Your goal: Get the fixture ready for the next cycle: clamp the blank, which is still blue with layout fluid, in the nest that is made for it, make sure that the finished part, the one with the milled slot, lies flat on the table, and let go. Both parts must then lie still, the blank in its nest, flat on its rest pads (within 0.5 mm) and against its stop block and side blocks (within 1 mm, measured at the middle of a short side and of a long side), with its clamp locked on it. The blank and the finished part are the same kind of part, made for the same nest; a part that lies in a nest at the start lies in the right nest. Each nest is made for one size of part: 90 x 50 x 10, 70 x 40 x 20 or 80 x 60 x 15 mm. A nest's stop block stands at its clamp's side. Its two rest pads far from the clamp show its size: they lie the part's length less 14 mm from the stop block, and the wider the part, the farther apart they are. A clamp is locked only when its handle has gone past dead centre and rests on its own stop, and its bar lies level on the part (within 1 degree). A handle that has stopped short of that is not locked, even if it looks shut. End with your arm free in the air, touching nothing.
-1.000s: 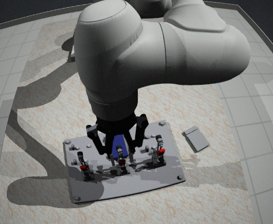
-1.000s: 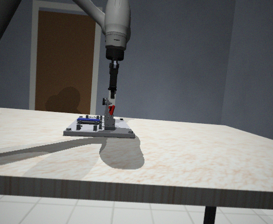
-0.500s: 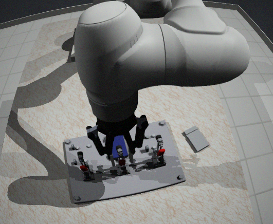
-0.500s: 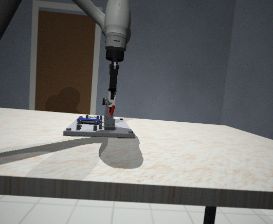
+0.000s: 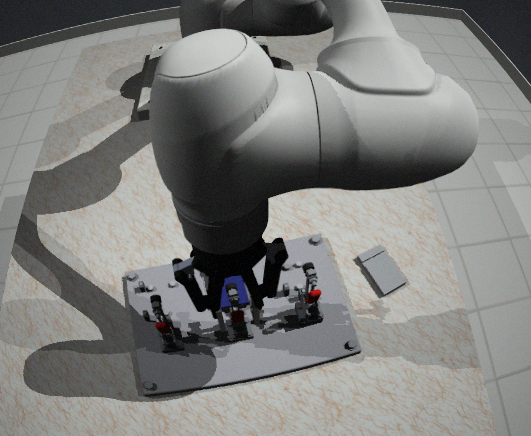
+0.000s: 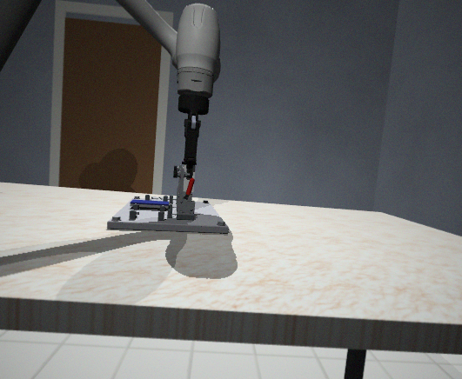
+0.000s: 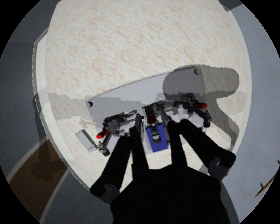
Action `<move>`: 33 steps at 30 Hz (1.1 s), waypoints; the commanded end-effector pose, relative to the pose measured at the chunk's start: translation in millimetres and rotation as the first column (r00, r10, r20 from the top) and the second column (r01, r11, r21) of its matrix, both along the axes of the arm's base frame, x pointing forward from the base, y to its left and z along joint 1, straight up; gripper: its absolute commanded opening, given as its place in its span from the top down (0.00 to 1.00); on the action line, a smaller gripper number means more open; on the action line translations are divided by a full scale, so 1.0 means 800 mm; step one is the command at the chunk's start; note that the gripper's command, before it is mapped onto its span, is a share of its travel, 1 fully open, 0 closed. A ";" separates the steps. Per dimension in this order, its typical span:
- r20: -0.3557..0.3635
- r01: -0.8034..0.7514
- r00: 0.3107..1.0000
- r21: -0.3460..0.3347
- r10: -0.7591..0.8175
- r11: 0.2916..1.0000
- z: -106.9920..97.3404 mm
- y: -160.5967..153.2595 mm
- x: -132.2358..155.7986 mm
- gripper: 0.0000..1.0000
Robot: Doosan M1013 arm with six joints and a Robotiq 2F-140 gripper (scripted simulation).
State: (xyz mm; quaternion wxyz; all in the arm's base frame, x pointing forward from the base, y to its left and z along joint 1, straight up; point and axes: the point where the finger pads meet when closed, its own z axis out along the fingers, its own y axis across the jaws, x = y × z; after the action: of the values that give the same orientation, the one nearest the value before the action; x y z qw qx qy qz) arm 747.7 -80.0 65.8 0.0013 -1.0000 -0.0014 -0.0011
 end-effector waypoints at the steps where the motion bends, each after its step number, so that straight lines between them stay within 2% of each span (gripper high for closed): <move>1: 0.000 0.000 1.000 0.000 0.000 1.000 -0.002 0.000 0.000 0.72; 11: 0.000 0.000 1.000 0.000 0.000 1.000 -0.002 0.000 0.000 0.72; 12: 0.000 0.000 1.000 0.000 0.000 1.000 -0.002 0.000 0.000 1.00; 33: 0.000 0.000 1.000 0.000 0.000 1.000 -0.002 0.000 0.000 1.00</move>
State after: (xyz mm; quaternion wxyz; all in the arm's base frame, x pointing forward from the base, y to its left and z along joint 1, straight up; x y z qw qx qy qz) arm 747.8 -80.0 64.3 0.0013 -1.0000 -0.0014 -0.0012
